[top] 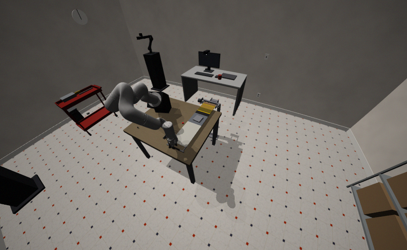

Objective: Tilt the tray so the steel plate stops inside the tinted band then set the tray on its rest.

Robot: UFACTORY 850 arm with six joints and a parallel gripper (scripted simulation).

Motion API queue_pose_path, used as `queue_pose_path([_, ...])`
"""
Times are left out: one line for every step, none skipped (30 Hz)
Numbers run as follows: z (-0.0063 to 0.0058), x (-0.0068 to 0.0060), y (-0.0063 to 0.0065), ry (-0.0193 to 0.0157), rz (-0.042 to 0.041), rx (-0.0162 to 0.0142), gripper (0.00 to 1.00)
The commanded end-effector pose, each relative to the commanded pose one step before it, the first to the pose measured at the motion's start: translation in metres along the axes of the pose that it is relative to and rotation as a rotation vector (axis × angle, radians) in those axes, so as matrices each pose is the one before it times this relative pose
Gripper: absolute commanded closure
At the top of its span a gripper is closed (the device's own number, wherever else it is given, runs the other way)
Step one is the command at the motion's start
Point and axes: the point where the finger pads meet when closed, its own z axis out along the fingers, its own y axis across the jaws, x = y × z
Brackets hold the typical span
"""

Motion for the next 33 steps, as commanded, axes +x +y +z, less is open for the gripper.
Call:
queue_pose_path([-0.00045, -0.00057, -0.00028, -0.0011, 0.00034, 0.00037, 0.6])
queue_pose_path([0.0, 0.0, 0.0, 0.0, 0.0, 0.0, 0.6])
queue_pose_path([0.0, 0.0, 0.0, 0.0, 0.0, 0.0, 0.6])
queue_pose_path([0.0, 0.0, 0.0, 0.0, 0.0, 0.0, 0.6])
queue_pose_path([0.0, 0.0, 0.0, 0.0, 0.0, 0.0, 0.6])
queue_pose_path([0.0, 0.0, 0.0, 0.0, 0.0, 0.0, 0.6])
queue_pose_path([0.0, 0.0, 0.0, 0.0, 0.0, 0.0, 0.6])
queue_pose_path([0.0, 0.0, 0.0, 0.0, 0.0, 0.0, 0.6])
queue_pose_path([0.0, 0.0, 0.0, 0.0, 0.0, 0.0, 0.6])
queue_pose_path([0.00003, 0.0, 0.0, 0.0, 0.0, 0.0, 0.6])
queue_pose_path([0.00008, 0.0, 0.0, 0.0, 0.0, 0.0, 0.6])
queue_pose_path([0.00015, 0.0, 0.0, 0.0, 0.0, 0.0, 0.6])
queue_pose_path([0.00024, 0.0, 0.0, 0.0, 0.0, 0.0, 0.6])
queue_pose_path([0.00034, 0.0, 0.0, 0.0, 0.0, 0.0, 0.6])
queue_pose_path([0.00046, 0.0, 0.0, 0.0, 0.0, 0.0, 0.6])
queue_pose_path([0.00058, 0.0, 0.0, 0.0, 0.0, 0.0, 0.6])
queue_pose_path([0.0007, 0.0, 0.0, 0.0, 0.0, 0.0, 0.6])
queue_pose_path([0.00083, 0.0, 0.0, 0.0, 0.0, 0.0, 0.6])
queue_pose_path([0.00096, 0.0, 0.0, 0.0, 0.0, -0.00001, 0.6])
queue_pose_path([0.00109, 0.0, 0.0, 0.0, 0.0, 0.0, 0.6])
queue_pose_path([0.00121, 0.0, 0.0, 0.0, 0.0, 0.0, 0.6])
queue_pose_path([0.00133, 0.0, 0.0, 0.0, 0.0, 0.0, 0.6])
queue_pose_path([0.00144, 0.00001, 0.0, 0.0, 0.0, -0.00001, 0.6])
queue_pose_path([0.0, 0.0, 0.0, 0.0, 0.0, 0.0, 0.6])
queue_pose_path([0.0, 0.0, 0.0, 0.0, 0.0, 0.0, 0.6])
queue_pose_path([0.00155, -0.00001, 0.0, 0.0, 0.0, 0.00001, 0.6])
queue_pose_path([0.00164, 0.0, 0.0, 0.0, 0.0, 0.0, 0.6])
queue_pose_path([0.00172, 0.0, 0.0, 0.0, 0.0, -0.00001, 0.6])
queue_pose_path([0.0018, 0.0, 0.0, 0.0, 0.0, 0.00001, 0.6])
queue_pose_path([0.00186, 0.0, 0.0, 0.0, 0.0, 0.0, 0.6])
queue_pose_path([0.0019, 0.0, 0.0, 0.0, 0.0, 0.0, 0.6])
queue_pose_path([0.00194, 0.0, 0.0, 0.0, 0.0, 0.0, 0.6])
queue_pose_path([0.00195, 0.0, 0.0, 0.0, 0.0, -0.00001, 0.6])
